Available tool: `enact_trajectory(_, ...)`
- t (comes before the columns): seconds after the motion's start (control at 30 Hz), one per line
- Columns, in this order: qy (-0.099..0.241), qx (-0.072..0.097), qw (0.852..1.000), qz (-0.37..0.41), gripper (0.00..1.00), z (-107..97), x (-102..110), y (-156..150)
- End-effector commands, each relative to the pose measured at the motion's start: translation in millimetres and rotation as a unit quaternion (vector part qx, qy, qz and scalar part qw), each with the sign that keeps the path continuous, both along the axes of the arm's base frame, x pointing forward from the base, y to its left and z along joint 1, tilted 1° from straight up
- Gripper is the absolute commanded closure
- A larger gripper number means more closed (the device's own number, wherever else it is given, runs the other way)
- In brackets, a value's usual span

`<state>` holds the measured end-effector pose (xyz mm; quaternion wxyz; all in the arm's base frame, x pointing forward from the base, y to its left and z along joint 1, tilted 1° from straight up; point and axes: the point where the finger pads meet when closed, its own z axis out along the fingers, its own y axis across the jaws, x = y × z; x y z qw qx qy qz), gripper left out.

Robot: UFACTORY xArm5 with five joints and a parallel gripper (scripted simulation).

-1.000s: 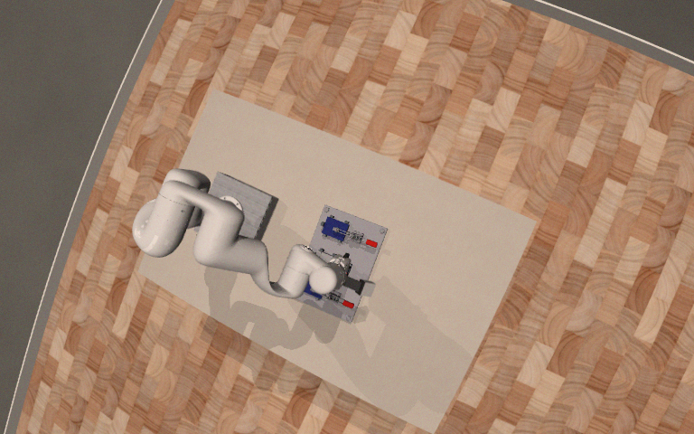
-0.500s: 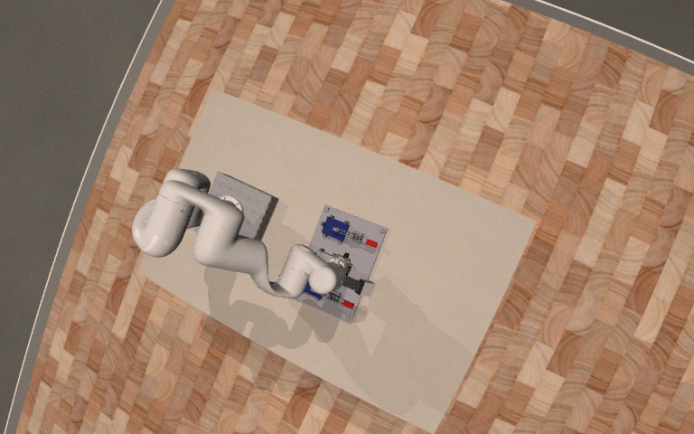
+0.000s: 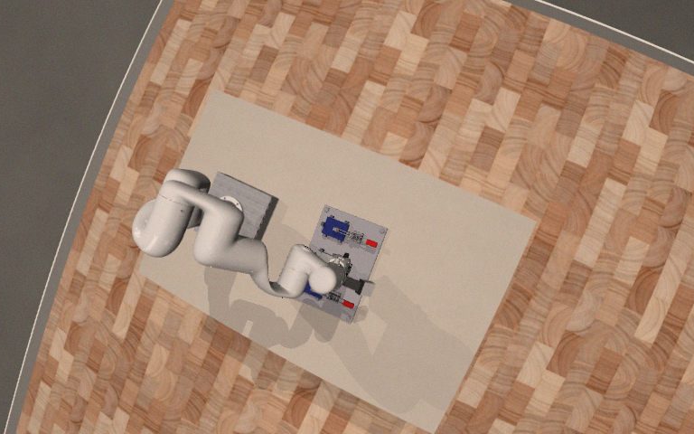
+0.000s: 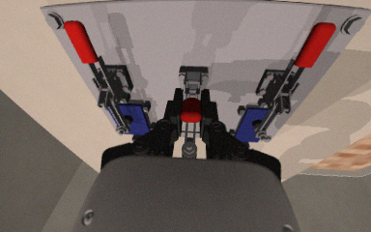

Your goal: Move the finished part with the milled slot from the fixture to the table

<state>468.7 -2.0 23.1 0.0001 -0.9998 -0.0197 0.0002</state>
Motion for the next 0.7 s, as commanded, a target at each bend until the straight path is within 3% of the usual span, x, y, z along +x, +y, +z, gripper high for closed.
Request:
enact_trajectory(0.0,-0.001,0.000,1.000,0.000,1.00,0.9,0.7,-0.1)
enact_trajectory(0.67,-0.001,0.000,1.000,0.000,1.00,0.7,-3.8,-0.3)
